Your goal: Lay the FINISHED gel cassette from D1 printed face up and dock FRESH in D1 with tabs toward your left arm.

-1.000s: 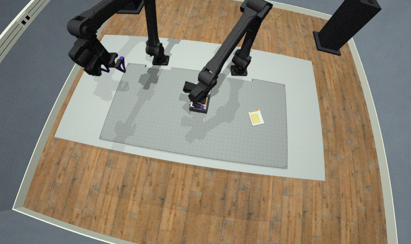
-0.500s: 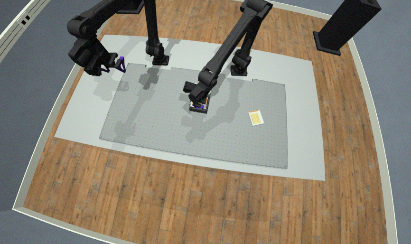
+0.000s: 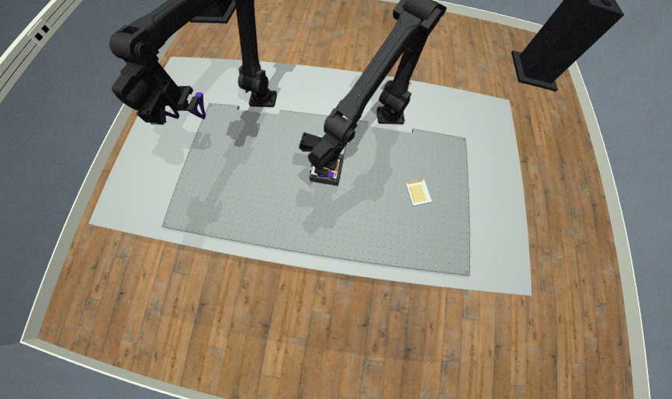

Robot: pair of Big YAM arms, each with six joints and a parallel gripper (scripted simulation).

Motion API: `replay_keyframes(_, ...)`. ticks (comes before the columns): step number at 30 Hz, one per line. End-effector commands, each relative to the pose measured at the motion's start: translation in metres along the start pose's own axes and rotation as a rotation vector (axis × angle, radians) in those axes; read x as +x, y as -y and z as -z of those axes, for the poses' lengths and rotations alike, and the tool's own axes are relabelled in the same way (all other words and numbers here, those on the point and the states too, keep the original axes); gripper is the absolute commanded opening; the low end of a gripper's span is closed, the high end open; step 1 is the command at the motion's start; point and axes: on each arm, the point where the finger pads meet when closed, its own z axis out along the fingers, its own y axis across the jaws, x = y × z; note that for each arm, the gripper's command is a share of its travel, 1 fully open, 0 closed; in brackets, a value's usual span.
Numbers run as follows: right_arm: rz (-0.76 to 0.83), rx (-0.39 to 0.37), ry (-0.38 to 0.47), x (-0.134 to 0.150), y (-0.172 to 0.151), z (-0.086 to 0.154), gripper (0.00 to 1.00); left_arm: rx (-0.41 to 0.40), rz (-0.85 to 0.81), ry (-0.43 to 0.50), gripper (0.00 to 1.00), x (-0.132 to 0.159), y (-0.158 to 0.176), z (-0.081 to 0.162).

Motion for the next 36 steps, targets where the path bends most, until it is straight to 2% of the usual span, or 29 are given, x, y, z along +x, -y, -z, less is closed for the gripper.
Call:
replay_keyframes(1, -0.019, 0.003, 0.014, -0.0100, 0.0047, 0.0199, 1.00, -0.047, -0.012, 0.030, 0.98, -0.0138, -0.0202, 0.0218)
replay_keyframes(36, -0.019, 0.003, 0.014, -0.0100, 0.0047, 0.0199, 1.00, -0.051, -0.013, 0.033, 0.98, -0.0156, -0.0220, 0.0298)
